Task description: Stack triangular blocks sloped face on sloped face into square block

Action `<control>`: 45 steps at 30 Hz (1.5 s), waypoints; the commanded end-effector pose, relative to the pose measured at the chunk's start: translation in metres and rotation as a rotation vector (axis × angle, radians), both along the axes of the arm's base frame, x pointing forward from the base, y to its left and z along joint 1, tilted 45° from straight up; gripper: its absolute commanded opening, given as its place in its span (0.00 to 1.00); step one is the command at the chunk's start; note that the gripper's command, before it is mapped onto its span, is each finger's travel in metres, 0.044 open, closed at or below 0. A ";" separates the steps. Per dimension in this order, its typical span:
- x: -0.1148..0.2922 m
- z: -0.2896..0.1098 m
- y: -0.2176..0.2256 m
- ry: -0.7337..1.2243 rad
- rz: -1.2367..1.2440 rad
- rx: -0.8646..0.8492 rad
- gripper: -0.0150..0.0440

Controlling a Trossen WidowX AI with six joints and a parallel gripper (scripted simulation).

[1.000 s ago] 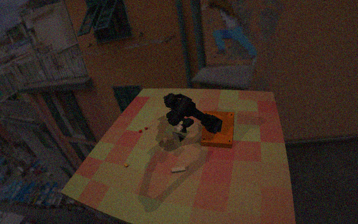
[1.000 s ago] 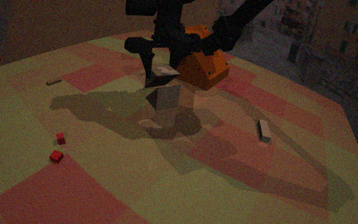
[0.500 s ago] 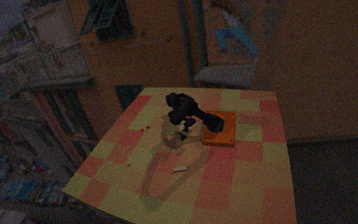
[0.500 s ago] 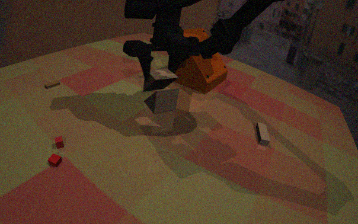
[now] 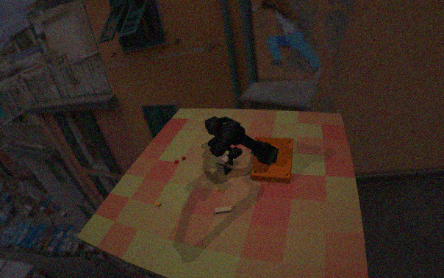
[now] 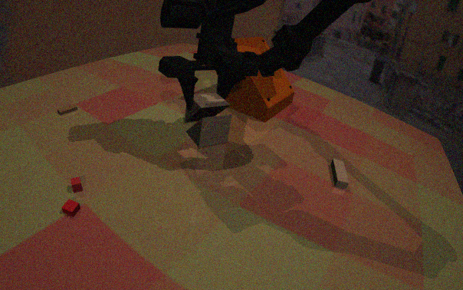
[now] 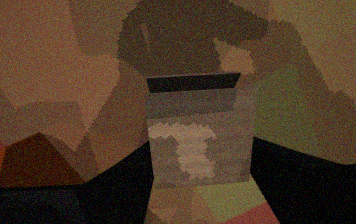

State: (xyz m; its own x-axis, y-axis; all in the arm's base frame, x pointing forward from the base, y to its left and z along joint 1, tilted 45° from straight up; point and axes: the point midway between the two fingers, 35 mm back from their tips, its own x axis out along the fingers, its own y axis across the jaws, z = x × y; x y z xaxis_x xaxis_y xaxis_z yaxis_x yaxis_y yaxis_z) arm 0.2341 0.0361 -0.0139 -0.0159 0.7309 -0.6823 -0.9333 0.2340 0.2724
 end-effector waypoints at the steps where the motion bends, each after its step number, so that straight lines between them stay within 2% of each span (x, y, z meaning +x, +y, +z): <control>1: -0.001 -0.001 0.003 0.003 -0.004 0.006 0.25; 45: 0.000 -0.007 0.016 0.006 -0.007 0.010 0.25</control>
State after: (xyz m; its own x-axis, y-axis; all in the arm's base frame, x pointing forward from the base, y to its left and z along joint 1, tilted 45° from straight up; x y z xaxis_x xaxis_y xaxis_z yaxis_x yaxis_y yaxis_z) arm 0.2344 0.0511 -0.0204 -0.0157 0.7334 -0.6796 -0.9321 0.2351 0.2753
